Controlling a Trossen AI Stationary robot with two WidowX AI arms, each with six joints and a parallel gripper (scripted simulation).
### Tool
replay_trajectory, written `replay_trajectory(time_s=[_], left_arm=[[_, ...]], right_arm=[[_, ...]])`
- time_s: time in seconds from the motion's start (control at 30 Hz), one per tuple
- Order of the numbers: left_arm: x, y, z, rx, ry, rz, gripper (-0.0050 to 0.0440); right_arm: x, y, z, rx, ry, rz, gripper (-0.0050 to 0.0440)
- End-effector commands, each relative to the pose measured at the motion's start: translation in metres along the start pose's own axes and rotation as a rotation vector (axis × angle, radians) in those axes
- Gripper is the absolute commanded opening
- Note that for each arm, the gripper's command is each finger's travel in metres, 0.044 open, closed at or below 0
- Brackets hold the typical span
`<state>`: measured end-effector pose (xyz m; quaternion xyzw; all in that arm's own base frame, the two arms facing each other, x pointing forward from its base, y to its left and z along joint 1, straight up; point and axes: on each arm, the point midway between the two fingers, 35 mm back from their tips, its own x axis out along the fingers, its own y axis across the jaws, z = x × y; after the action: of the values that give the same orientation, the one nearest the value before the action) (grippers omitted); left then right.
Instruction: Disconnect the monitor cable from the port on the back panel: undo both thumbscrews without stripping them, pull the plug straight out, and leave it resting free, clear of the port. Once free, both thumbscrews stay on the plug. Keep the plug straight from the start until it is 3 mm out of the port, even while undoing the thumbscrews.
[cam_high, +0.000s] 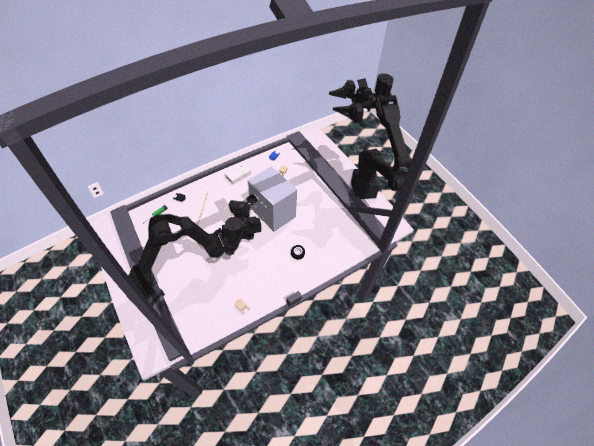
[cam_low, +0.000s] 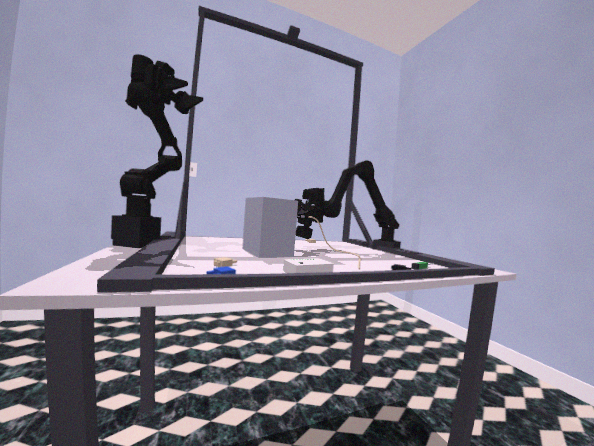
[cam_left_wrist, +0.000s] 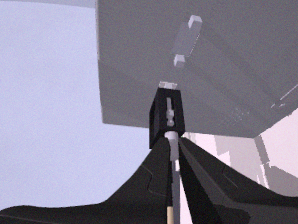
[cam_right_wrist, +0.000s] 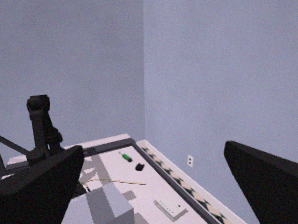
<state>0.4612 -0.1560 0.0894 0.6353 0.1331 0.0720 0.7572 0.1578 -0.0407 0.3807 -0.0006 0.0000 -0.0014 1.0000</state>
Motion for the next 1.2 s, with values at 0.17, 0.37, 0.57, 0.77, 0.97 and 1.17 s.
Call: replay_trajectory(time_s=[0.17, 0.37, 0.57, 0.77, 0.97, 1.17], left_arm=[[-0.0002, 0.0120, 0.0022, -0.089, -0.004, -0.033, 0.0000], [0.0001, 0.0131, 0.0023, -0.128, -0.005, -0.060, 0.0000], [0.0002, 0.0141, 0.0022, -0.165, -0.006, -0.086, 0.0000], [0.0000, 0.0152, 0.0018, -0.208, -0.005, -0.117, 0.0000], [0.0002, 0.0166, 0.0016, -0.261, -0.005, -0.153, 0.0000], [0.0006, 0.0181, 0.0013, -0.318, -0.006, -0.193, 0.0000]], right_arm=[[-0.0003, 0.0013, 0.0027, -0.004, -0.001, 0.003, 0.0440], [-0.0003, 0.0013, 0.0027, -0.004, -0.001, 0.003, 0.0440], [-0.0003, 0.0013, 0.0027, -0.004, -0.001, 0.003, 0.0440], [-0.0003, 0.0013, 0.0027, -0.004, -0.001, 0.003, 0.0440], [-0.0003, 0.0013, 0.0027, -0.004, -0.001, 0.003, 0.0440], [-0.0003, 0.0013, 0.0027, -0.004, -0.001, 0.003, 0.0440]])
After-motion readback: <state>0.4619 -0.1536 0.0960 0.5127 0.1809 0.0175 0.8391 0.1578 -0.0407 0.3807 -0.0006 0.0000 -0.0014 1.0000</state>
